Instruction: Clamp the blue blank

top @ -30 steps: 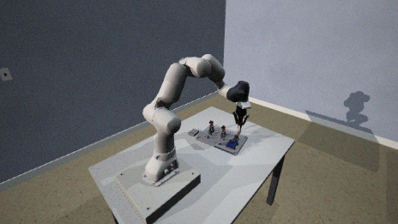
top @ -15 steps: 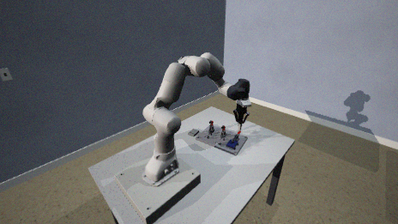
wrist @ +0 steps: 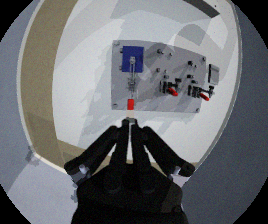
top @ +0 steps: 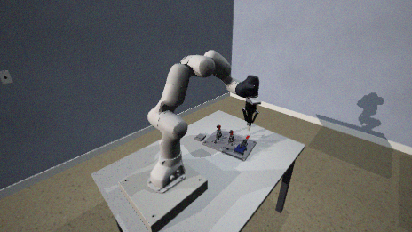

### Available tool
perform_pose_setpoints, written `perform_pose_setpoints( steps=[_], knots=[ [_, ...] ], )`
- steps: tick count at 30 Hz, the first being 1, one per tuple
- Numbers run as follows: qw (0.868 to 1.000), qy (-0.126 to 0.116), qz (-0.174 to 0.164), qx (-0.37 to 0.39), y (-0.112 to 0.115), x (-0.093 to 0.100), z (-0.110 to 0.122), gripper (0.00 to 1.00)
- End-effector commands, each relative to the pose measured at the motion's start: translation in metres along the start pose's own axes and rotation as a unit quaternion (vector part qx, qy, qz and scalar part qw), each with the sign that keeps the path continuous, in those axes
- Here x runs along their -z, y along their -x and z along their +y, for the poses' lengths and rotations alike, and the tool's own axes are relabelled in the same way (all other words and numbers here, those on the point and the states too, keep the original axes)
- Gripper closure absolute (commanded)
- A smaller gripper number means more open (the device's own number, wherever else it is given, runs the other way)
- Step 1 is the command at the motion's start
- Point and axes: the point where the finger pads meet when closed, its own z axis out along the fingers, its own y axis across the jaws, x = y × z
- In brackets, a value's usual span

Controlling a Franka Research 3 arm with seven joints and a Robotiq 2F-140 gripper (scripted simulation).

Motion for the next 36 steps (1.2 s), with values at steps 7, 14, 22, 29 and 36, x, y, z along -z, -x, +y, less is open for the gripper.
perform_pose_setpoints(
  steps=[7, 14, 22, 29, 36],
  knots=[
    [1.0, 0.001, 0.007, -0.003, -0.0037, 0.0093, 0.0016, 1.0],
    [1.0, 0.001, 0.007, -0.003, -0.0037, 0.0094, 0.0016, 0.0],
    [1.0, 0.001, 0.007, -0.003, -0.0037, 0.0094, 0.0016, 0.0],
    [1.0, 0.001, 0.007, -0.003, -0.0037, 0.0094, 0.0016, 0.0],
    [1.0, 0.001, 0.007, -0.003, -0.0037, 0.0094, 0.0016, 0.0]
  ],
)
